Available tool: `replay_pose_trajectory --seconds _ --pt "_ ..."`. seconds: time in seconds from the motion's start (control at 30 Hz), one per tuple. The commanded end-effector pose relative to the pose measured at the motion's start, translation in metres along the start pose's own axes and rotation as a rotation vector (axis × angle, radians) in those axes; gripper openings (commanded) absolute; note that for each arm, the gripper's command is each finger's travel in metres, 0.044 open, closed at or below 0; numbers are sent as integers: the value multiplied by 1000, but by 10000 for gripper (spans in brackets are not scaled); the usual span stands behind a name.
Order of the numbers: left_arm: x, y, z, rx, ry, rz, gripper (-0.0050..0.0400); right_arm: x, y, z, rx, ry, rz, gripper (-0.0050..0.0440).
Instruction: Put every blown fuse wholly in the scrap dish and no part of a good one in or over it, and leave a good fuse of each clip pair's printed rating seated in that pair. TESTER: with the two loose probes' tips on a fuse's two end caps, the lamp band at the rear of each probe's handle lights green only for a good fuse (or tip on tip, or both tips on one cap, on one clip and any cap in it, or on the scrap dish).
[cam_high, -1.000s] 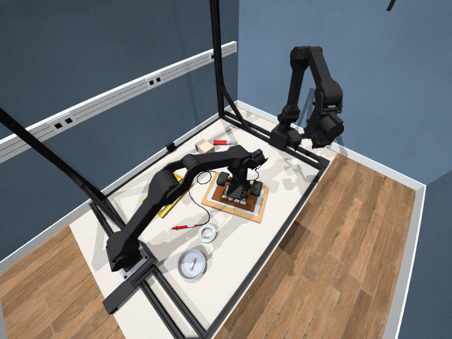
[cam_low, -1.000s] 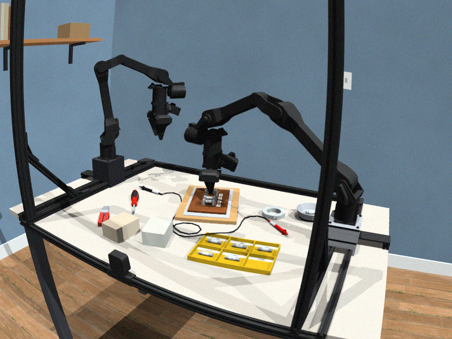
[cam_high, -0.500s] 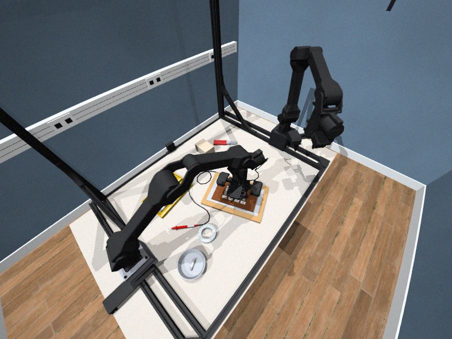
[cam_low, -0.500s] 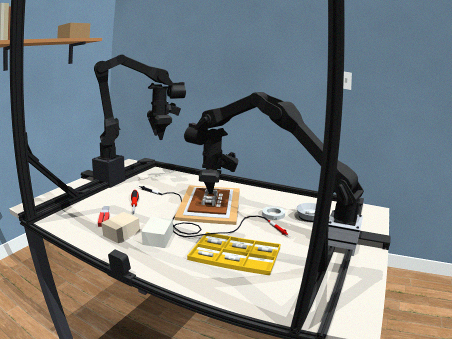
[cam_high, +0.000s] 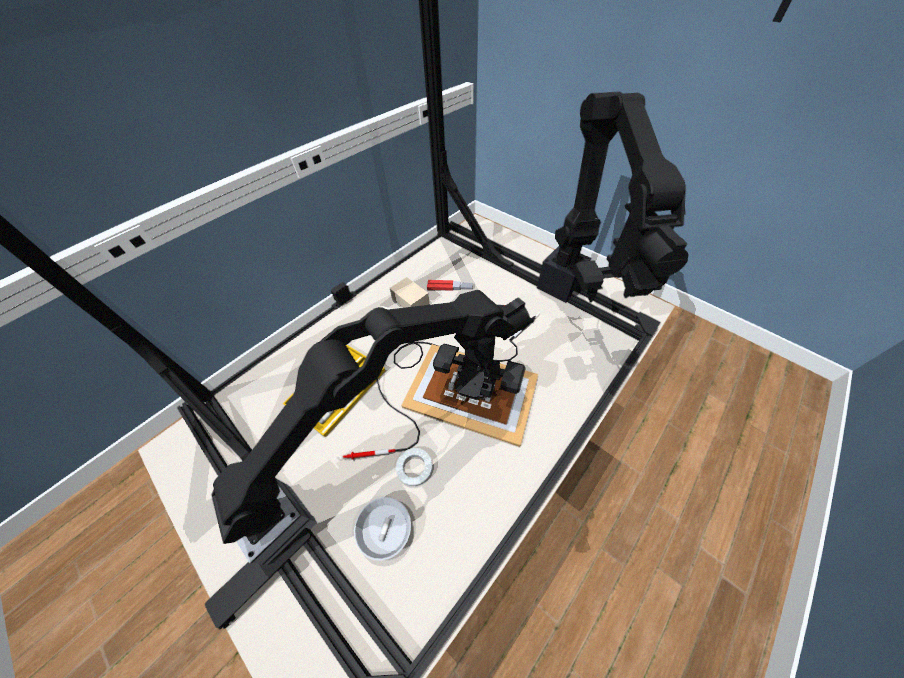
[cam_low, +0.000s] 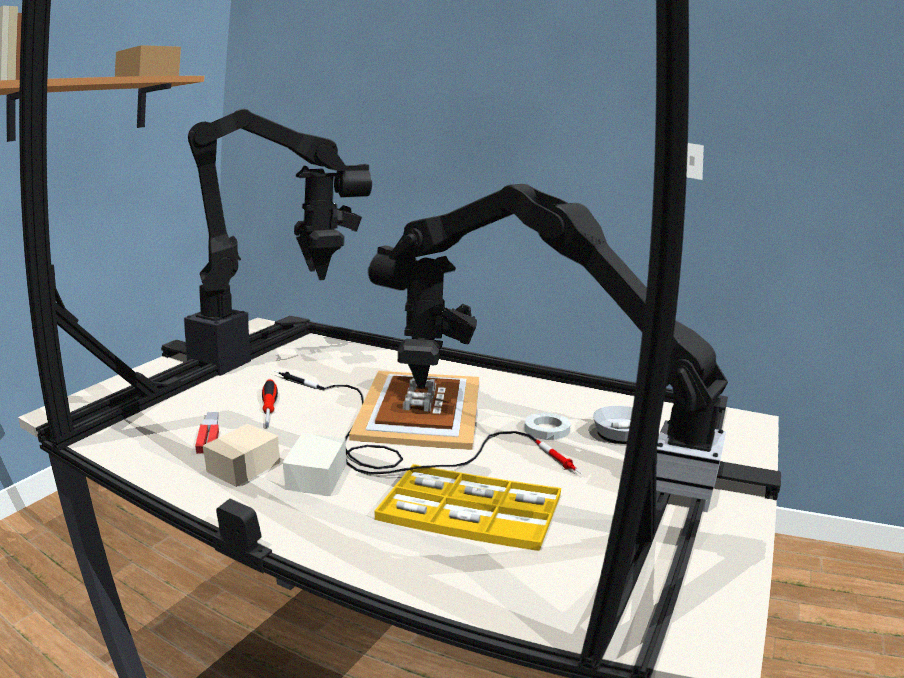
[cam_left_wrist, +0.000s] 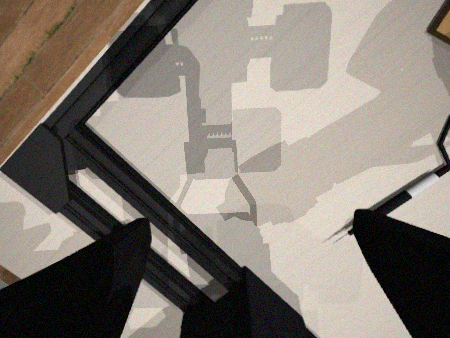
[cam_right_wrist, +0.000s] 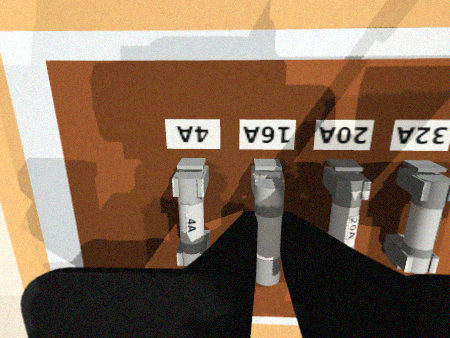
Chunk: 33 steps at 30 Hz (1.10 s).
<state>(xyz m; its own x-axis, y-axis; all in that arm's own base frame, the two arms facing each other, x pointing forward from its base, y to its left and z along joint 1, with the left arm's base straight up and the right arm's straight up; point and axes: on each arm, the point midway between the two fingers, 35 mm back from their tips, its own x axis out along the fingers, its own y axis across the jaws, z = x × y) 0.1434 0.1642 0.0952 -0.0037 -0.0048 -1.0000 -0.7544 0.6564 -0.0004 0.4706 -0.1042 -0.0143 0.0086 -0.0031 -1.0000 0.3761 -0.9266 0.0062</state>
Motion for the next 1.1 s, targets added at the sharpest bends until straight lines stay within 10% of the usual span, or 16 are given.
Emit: replay_pose_trajectory --seconds 0.0,1.07 --pt "-6 0 4 0 -23 0 400 4 0 1 0 -3 -5 -50" --pt "-6 0 4 0 -23 0 400 7 -1 2 1 -3 -5 -50"
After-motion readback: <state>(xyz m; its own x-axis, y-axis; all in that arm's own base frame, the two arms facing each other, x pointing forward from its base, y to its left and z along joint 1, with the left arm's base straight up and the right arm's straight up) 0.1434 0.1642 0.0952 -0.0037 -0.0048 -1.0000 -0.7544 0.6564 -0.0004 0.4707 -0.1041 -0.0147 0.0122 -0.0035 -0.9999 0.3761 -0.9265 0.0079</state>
